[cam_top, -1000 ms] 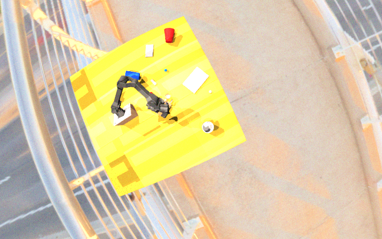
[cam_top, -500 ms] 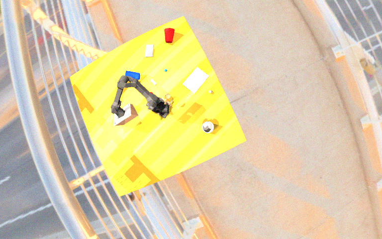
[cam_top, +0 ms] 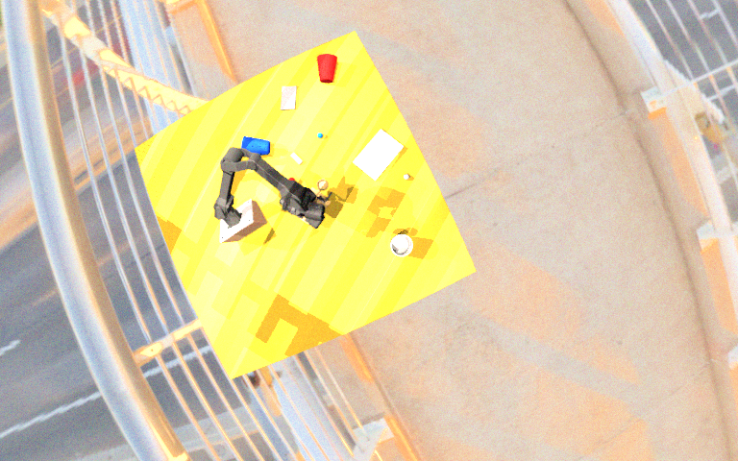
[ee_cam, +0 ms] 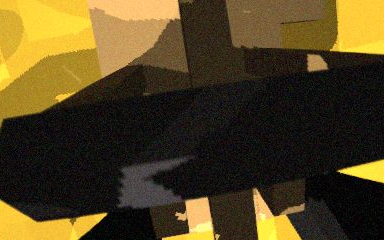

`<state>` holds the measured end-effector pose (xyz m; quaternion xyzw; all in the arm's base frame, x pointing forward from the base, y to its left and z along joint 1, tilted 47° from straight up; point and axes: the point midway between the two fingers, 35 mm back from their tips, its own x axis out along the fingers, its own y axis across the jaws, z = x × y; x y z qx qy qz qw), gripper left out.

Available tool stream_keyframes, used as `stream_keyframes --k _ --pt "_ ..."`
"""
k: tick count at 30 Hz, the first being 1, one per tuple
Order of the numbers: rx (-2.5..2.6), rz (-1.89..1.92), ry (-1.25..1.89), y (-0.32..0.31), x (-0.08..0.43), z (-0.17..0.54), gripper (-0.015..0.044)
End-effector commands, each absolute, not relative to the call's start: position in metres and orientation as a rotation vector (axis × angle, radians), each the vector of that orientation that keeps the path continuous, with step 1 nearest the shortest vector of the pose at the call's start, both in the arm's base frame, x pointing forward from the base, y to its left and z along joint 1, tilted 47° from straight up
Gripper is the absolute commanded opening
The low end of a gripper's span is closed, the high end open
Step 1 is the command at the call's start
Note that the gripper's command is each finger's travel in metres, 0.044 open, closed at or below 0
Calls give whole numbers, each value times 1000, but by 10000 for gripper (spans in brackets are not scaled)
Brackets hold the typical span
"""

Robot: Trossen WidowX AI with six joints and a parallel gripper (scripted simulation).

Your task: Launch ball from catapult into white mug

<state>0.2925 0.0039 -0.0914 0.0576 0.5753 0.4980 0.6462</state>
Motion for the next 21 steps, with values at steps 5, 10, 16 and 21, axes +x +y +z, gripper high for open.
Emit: stream_keyframes --k 5,10,16,21 --pt "-13 1242 1197 -17 306 -103 0" --pt "-141 1338 1091 -34 314 -120 0" --pt "-293 1446 954 -55 324 -143 0" --pt "-418 1529 833 -73 330 -163 0"
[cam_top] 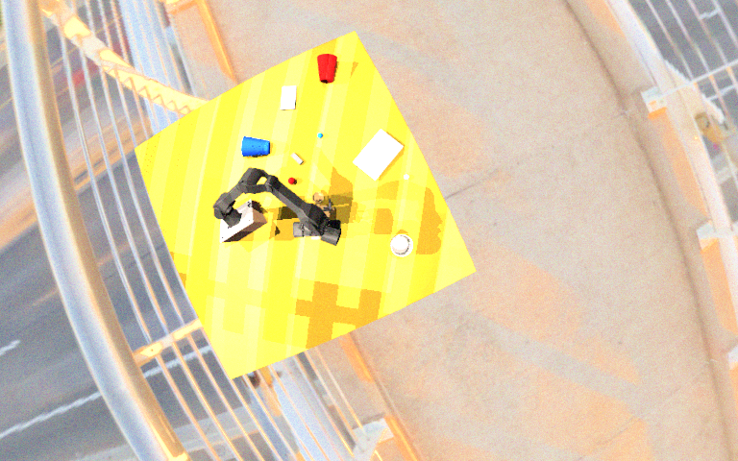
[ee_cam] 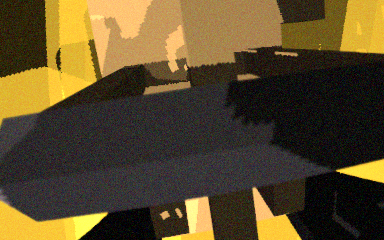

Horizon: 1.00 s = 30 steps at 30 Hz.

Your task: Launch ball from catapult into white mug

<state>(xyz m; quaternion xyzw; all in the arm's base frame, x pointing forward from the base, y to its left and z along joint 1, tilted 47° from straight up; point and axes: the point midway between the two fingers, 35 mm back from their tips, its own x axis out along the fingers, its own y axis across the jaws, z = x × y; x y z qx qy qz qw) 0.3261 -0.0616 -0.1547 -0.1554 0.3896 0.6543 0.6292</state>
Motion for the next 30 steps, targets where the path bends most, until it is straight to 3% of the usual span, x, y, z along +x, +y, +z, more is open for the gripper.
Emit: stream_keyframes --k 1,9,30 --pt "-443 1545 808 -76 331 -167 0" --pt "-624 1653 616 -101 343 -201 0" --pt "-630 1656 609 -87 345 -216 0"
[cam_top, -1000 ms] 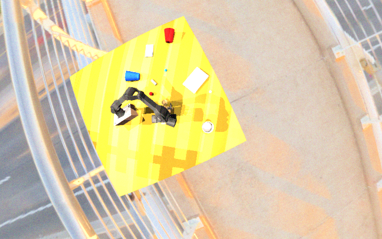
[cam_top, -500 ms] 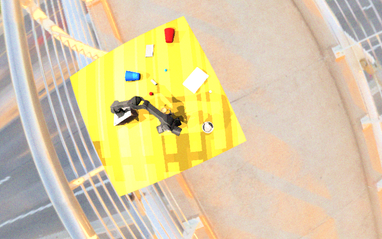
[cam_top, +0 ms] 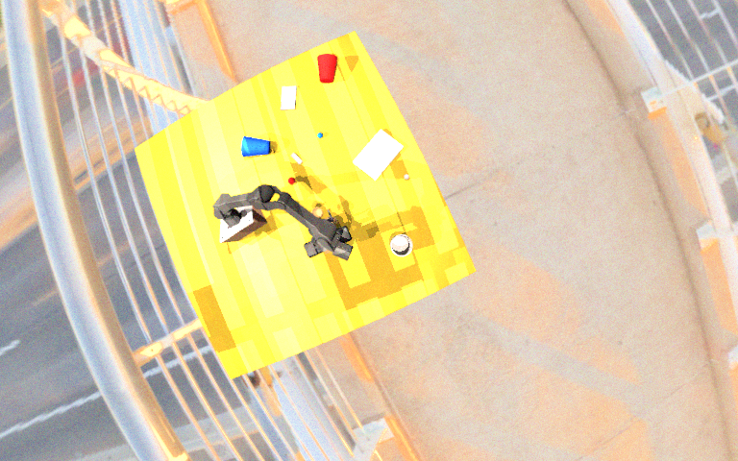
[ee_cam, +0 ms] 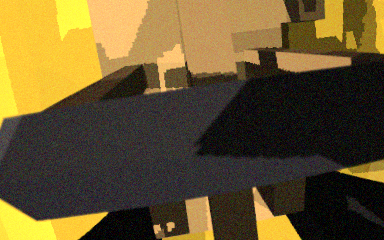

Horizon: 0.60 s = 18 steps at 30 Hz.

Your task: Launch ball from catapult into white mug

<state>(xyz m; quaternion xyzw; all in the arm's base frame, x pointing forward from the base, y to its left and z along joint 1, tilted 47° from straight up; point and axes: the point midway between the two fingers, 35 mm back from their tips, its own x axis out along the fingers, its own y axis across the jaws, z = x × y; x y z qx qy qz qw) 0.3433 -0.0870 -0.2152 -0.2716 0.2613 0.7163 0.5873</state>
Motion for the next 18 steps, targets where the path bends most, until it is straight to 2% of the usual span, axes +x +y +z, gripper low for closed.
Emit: stream_keyframes --k 1,18 --pt "-630 1656 609 -86 344 -217 0" --pt "-633 1669 607 -70 340 -232 0"
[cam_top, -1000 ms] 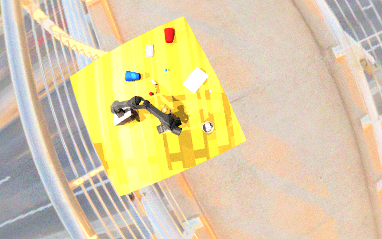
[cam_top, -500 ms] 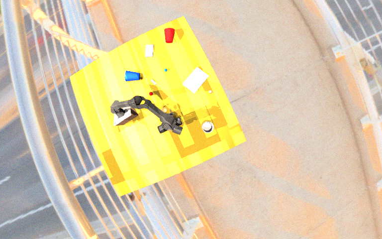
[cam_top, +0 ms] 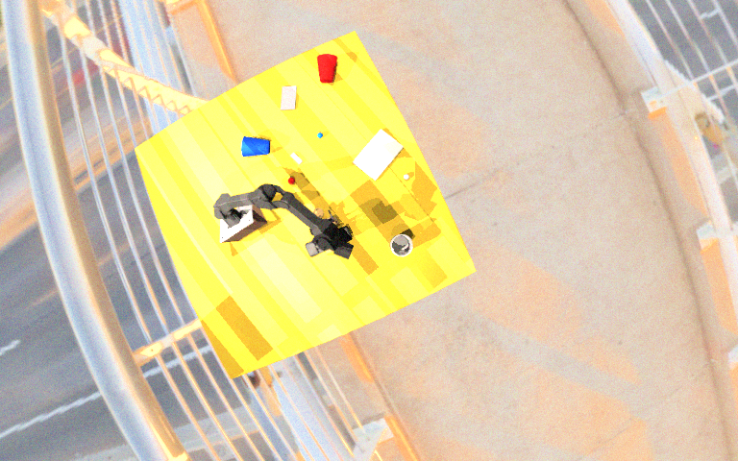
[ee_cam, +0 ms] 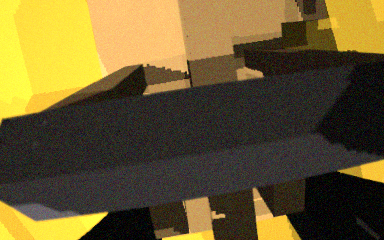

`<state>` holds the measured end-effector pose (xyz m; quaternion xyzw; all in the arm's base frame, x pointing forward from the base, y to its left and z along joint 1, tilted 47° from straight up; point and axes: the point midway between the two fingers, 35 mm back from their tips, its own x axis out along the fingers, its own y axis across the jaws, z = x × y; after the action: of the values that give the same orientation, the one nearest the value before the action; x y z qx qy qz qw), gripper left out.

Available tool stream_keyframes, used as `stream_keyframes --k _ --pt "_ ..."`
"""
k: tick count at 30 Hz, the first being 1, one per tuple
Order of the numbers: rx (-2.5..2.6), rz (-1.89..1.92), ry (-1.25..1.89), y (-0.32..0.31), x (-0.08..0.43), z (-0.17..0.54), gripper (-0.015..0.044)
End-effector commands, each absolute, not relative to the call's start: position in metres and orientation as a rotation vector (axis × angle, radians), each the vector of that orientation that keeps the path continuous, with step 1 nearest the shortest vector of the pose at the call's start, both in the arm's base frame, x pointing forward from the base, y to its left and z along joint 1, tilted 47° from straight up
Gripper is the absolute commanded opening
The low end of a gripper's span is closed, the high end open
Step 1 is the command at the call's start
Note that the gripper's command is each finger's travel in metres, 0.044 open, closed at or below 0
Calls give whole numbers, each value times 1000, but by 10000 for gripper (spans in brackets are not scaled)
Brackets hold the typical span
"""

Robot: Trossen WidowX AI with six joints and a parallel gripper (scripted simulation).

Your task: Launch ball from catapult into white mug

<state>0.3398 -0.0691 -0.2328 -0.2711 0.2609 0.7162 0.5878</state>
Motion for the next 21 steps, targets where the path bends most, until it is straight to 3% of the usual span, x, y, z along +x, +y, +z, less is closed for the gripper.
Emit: stream_keyframes --k 1,3,17,20,21 --pt "-633 1669 607 -70 340 -232 0" --pt "-633 1669 607 -70 340 -232 0" --pt "-633 1669 608 -72 341 -231 368" --pt "-635 1667 612 -100 350 -206 440" --pt "-636 1667 613 -112 352 -194 440"
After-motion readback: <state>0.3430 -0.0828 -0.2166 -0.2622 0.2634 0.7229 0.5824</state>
